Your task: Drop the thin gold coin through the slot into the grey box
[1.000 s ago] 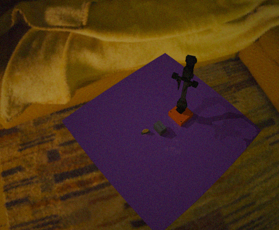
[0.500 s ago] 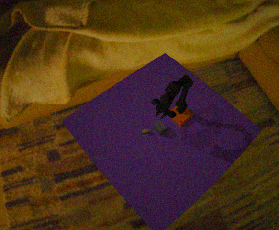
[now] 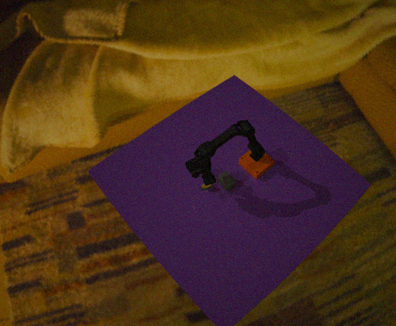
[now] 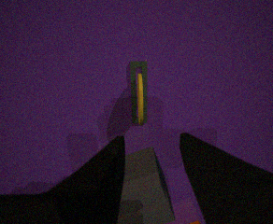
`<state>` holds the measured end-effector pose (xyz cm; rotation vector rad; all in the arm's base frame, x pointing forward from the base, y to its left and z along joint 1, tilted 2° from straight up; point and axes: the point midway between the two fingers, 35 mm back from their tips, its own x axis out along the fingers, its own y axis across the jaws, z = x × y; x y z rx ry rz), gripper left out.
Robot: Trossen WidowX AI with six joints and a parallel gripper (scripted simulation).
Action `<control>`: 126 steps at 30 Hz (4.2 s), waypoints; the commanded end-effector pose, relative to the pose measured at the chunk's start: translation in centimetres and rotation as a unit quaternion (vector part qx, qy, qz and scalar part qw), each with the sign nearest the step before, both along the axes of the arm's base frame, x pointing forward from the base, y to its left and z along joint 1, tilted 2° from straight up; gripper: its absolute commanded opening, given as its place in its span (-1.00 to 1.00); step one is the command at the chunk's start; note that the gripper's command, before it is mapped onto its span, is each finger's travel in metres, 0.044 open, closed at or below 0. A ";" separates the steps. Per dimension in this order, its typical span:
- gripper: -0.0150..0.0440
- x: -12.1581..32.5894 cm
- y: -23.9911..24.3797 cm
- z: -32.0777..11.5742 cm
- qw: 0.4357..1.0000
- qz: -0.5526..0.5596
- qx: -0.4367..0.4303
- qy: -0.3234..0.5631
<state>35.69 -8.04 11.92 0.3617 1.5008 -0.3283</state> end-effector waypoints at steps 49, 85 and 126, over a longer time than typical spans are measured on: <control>0.05 0.1 0.6 -10.4 1.000 -0.010 0.008 0.005; -0.49 0.2 0.6 -10.0 1.000 -0.010 0.008 0.005; -0.49 -0.2 0.3 -2.3 0.990 -0.140 0.013 0.007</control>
